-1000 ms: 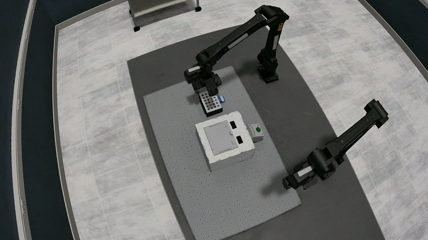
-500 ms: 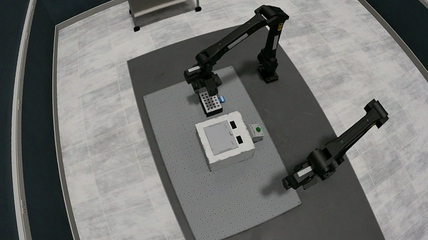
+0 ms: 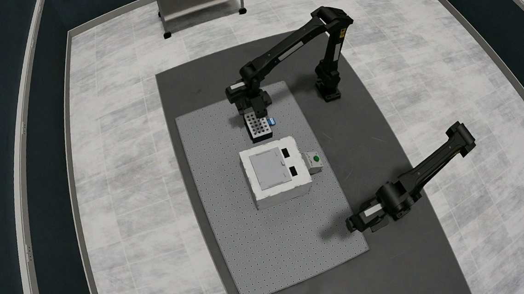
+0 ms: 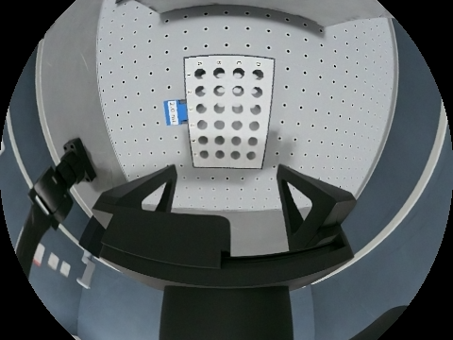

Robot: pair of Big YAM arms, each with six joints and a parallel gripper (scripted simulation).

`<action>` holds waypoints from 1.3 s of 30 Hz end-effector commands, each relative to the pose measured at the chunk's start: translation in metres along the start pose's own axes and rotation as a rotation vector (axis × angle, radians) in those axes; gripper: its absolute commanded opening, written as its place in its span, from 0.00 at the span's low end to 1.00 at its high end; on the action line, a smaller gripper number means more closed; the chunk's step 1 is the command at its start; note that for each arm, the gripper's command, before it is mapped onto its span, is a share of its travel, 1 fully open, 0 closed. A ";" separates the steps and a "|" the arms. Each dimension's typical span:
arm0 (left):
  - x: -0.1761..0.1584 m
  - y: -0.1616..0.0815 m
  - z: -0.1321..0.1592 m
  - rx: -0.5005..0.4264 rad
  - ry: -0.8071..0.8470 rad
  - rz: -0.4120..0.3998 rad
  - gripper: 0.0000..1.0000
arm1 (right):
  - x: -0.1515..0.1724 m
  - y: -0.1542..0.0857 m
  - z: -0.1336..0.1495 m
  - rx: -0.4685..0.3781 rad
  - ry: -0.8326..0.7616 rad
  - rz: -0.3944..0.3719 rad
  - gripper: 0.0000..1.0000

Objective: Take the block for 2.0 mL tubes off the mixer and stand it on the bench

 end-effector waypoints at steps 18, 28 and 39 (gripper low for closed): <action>-0.001 -0.020 -0.015 -0.055 0.001 0.001 0.00 | -0.003 -0.059 0.012 0.000 -0.008 0.058 1.00; -0.001 -0.023 -0.016 -0.062 0.001 0.000 0.00 | -0.002 -0.064 0.007 -0.001 0.009 0.041 1.00; -0.001 -0.008 -0.010 -0.024 0.001 0.001 0.00 | -0.002 -0.094 0.006 -0.001 0.015 0.066 1.00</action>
Point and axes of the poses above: on each arm, the point where the finger pads meet when closed, its own y axis out along the fingers, its own x axis across the jaws, z = x × y, the point moved 6 cm from there along -y, back along the fingers, and after that the axes turned 7 degrees about -y, right-handed, at the moved point
